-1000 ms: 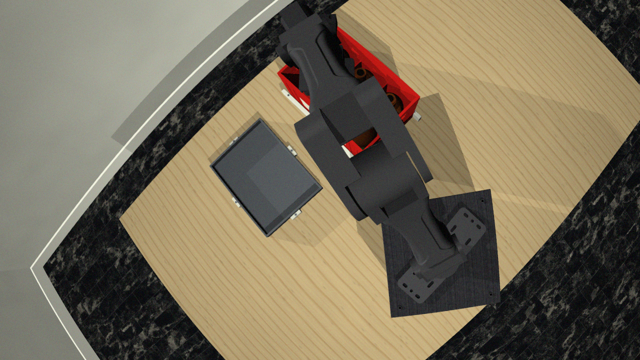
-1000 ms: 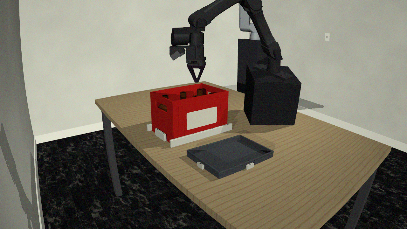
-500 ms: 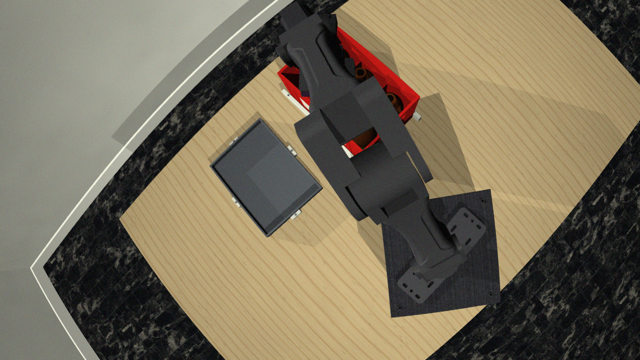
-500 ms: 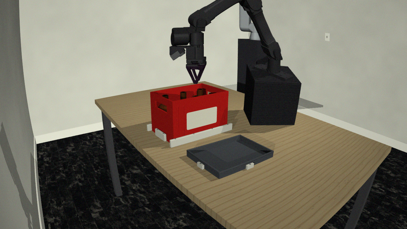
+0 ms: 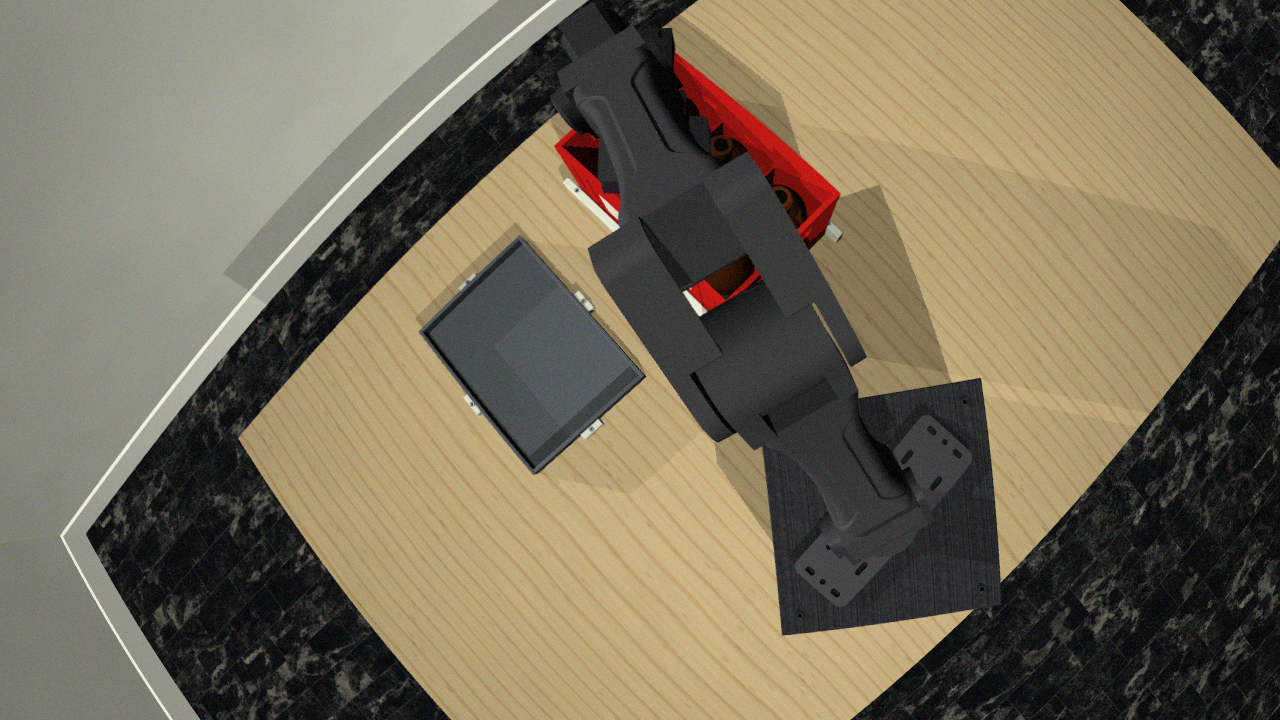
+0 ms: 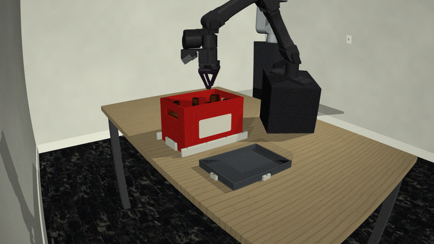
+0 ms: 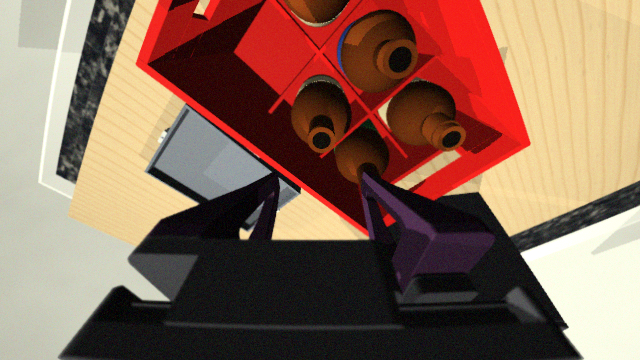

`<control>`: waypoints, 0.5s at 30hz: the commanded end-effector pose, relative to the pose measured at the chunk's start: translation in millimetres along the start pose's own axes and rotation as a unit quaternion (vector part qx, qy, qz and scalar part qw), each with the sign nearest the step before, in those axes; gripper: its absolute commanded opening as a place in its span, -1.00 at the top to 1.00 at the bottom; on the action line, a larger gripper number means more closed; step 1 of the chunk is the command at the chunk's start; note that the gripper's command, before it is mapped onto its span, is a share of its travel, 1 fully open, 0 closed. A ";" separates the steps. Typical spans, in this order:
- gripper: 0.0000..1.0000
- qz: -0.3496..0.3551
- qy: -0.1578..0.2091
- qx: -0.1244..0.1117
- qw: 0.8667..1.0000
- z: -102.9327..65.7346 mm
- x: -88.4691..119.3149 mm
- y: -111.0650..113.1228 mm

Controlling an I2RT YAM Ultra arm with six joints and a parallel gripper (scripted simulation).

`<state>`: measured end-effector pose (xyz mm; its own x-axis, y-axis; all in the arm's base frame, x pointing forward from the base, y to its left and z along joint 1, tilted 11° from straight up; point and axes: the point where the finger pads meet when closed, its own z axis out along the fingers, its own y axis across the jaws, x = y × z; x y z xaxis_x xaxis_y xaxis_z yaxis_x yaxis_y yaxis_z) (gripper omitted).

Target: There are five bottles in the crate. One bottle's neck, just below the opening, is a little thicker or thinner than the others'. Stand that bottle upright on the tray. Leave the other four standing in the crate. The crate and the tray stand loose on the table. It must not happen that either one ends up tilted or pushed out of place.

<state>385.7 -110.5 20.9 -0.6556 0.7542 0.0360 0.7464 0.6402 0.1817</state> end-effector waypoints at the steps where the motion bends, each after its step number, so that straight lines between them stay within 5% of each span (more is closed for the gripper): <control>1: -0.21 0.004 -0.020 -0.005 1.000 -15.3 -7.4 -2.3; 15: -0.21 0.005 -0.018 -0.003 1.000 -8.8 -4.9 -4.7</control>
<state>386.2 -110.7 20.9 -0.6557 0.7542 0.0340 0.7460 0.6403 0.1828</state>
